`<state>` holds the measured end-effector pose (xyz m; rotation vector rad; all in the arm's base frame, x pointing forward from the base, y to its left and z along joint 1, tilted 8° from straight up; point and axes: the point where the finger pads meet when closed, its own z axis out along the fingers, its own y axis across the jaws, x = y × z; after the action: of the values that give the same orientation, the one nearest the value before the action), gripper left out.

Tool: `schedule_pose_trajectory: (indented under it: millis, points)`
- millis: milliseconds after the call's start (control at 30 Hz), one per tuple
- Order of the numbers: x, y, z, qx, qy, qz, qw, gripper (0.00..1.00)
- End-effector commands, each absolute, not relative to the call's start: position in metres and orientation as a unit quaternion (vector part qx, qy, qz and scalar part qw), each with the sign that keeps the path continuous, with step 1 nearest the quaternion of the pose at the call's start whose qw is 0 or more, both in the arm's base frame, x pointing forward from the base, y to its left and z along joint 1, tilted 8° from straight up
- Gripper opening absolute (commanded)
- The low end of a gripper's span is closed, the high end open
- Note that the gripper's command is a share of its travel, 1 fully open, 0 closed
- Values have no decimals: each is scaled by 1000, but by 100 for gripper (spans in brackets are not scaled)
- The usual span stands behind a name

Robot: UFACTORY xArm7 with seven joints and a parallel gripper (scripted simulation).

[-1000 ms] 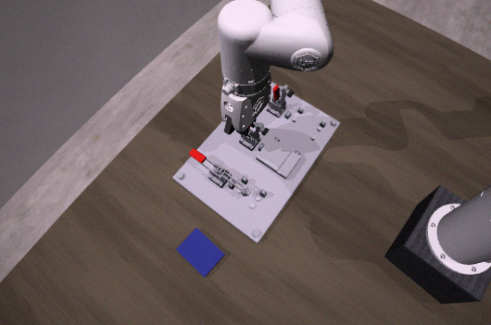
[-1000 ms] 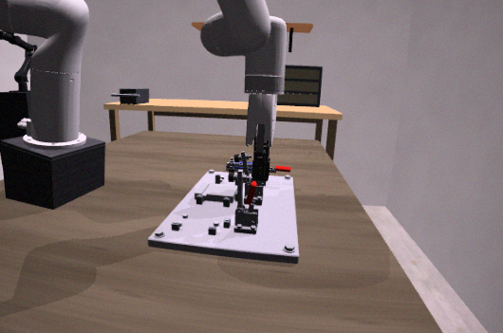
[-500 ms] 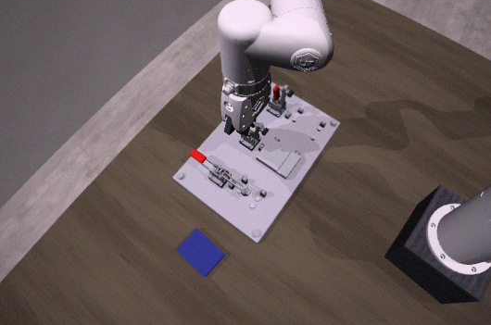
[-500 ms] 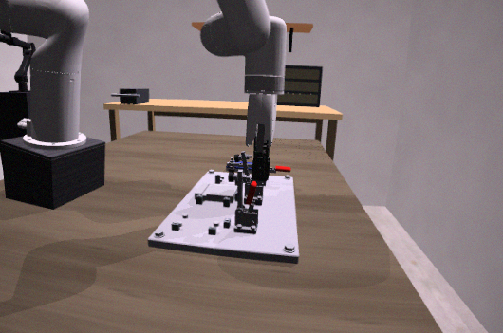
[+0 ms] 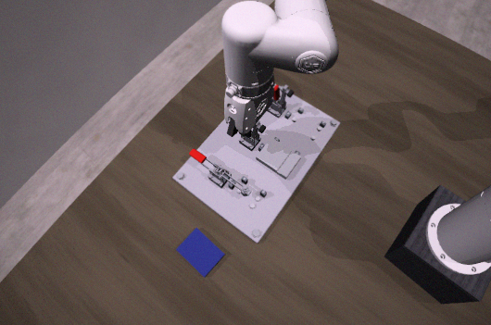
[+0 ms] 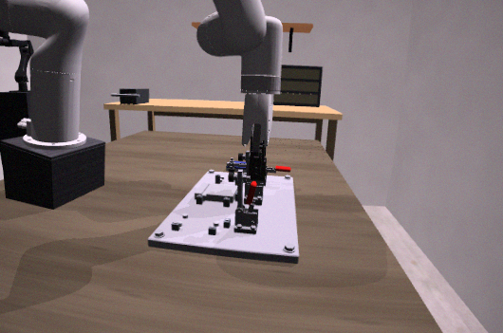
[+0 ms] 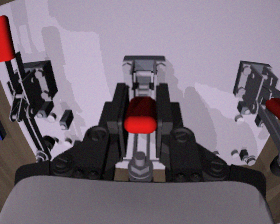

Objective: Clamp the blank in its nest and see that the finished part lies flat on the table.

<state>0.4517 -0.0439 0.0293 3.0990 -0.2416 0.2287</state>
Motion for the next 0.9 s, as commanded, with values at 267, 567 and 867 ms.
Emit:
schedule_pose_trajectory:
  millis: [267,567,867]
  points:
    - [449,-43,27,995,-77,70,13,47]
    - [449,-43,27,995,-77,70,13,47]
    - [449,-43,27,995,-77,70,13,47]
